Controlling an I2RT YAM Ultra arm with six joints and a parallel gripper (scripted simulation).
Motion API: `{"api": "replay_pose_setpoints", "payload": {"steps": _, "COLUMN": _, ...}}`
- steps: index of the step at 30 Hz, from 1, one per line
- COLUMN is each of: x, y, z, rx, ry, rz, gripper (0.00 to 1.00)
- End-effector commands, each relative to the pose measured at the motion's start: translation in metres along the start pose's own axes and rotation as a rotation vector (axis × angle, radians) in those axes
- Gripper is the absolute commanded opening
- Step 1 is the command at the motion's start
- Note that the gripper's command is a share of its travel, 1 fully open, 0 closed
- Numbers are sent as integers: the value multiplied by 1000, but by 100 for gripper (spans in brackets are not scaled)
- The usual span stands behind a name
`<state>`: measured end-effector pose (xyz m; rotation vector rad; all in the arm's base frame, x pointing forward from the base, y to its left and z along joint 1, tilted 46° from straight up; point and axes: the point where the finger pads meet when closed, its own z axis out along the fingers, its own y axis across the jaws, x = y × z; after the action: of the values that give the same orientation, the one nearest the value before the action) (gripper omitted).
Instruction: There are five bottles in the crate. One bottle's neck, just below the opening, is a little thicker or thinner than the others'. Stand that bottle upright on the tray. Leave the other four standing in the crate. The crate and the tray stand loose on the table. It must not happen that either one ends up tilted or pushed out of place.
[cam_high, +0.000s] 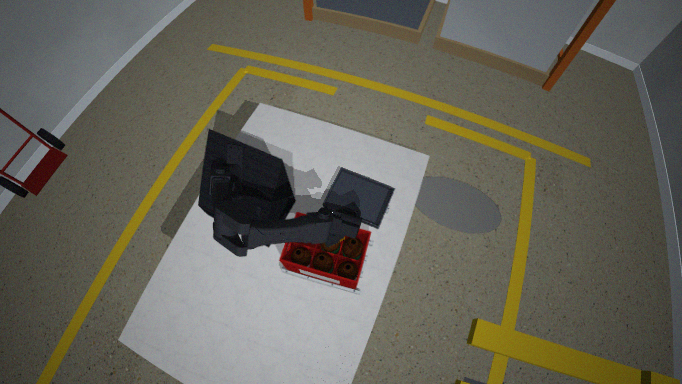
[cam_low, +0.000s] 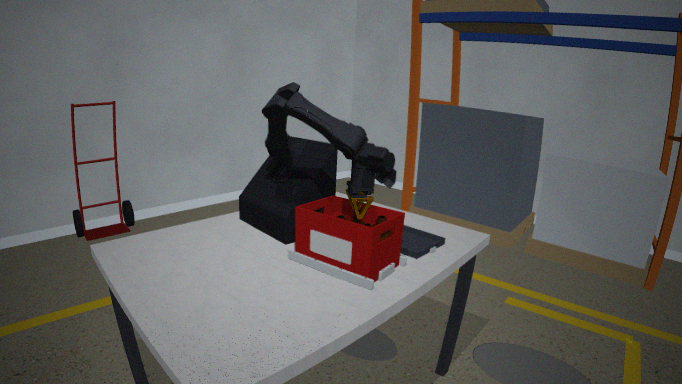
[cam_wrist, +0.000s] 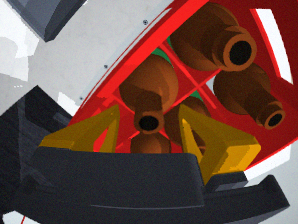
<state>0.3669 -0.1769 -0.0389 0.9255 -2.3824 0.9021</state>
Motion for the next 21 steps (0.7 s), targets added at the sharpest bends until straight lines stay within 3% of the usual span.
{"api": "replay_pose_setpoints", "payload": {"steps": 1, "x": -7, "y": 3, "z": -3, "rx": 4, "ry": -13, "rz": -13, "gripper": 61}}
{"api": "replay_pose_setpoints", "payload": {"steps": 15, "x": -7, "y": 3, "z": -4, "rx": 4, "ry": -13, "rz": -13, "gripper": 61}}
{"api": "replay_pose_setpoints", "payload": {"steps": 21, "x": -5, "y": -8, "z": -17, "rx": 20, "ry": -29, "rz": 13, "gripper": 61}}
